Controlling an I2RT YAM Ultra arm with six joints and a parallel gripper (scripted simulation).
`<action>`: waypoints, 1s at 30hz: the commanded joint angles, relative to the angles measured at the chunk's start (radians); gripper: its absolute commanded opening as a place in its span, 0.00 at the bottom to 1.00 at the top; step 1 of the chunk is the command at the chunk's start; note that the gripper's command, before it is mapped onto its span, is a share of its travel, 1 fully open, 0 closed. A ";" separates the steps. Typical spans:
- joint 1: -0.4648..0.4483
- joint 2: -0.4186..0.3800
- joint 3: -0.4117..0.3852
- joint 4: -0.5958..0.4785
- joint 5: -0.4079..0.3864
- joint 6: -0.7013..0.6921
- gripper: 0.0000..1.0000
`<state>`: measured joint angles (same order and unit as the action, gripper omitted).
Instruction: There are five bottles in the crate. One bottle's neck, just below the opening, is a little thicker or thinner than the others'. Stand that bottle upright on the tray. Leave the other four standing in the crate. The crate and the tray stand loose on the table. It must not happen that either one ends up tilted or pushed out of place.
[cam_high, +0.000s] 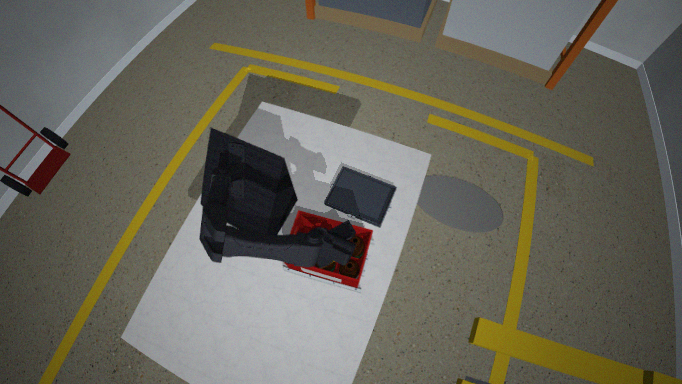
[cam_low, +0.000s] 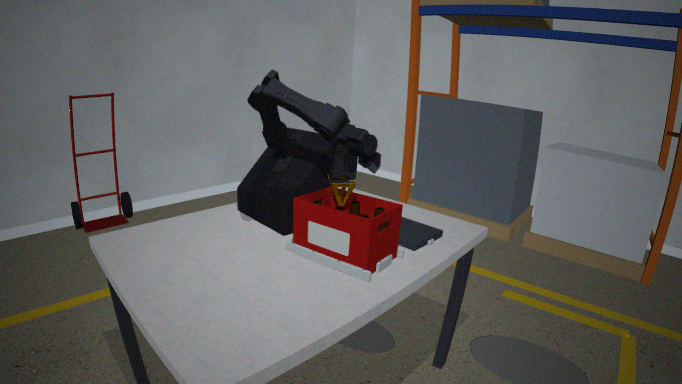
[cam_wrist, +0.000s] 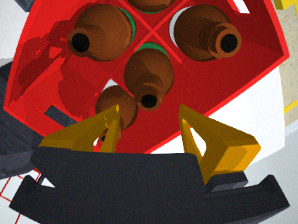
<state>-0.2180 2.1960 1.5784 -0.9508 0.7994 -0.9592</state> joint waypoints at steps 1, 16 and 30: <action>0.022 0.003 0.026 -0.009 -0.008 0.004 0.61; 0.022 -0.005 0.017 -0.006 -0.008 0.004 0.61; 0.022 -0.015 0.001 -0.002 -0.008 0.003 0.61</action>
<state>-0.2180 2.1960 1.5784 -0.9508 0.7994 -0.9592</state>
